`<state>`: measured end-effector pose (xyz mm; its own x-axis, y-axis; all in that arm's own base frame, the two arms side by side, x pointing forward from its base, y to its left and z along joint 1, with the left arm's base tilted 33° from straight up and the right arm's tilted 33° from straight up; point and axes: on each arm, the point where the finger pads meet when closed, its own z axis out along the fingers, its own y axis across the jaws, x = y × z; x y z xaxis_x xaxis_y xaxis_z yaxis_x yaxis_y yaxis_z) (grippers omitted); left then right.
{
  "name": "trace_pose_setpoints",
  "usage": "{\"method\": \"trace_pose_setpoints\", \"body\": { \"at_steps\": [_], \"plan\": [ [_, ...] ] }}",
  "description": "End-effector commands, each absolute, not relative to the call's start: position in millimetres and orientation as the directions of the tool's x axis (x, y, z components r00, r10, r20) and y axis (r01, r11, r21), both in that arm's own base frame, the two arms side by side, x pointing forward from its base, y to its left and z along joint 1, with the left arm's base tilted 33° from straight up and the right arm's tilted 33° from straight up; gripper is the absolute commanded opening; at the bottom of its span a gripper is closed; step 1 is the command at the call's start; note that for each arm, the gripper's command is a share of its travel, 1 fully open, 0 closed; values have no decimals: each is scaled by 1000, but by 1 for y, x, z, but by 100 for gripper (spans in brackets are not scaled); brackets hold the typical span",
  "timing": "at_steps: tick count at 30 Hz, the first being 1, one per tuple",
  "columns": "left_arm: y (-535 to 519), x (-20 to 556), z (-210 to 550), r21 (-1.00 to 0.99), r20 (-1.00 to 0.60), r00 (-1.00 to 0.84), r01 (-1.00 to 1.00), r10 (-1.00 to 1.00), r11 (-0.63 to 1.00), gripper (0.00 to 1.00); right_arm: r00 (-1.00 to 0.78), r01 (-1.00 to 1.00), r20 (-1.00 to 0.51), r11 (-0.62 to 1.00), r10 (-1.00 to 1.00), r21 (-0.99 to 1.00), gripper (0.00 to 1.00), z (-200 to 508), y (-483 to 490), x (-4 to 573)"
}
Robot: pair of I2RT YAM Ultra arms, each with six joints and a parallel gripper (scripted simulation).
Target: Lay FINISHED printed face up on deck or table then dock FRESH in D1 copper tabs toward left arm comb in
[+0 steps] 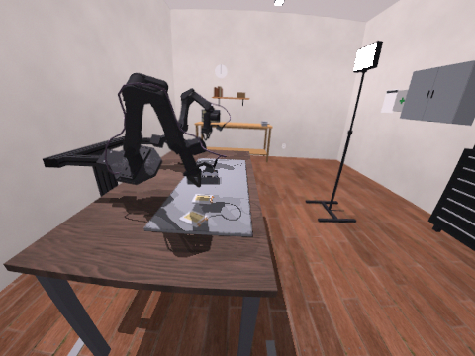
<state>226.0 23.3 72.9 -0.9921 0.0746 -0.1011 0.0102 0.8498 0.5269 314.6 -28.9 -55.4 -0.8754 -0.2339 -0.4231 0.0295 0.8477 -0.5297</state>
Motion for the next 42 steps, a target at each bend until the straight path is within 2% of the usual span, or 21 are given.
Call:
{"method": "trace_pose_setpoints", "body": {
  "at_steps": [1,42],
  "plan": [
    [19,231,82,507,-136,-988,-12,66,862,100,-872,30,-428,849,-236,-528,98,-59,-28,312],
    [19,231,82,507,-136,-988,-12,66,862,100,-873,28,-428,852,-234,-523,98,-61,-32,318]
  ]
}}
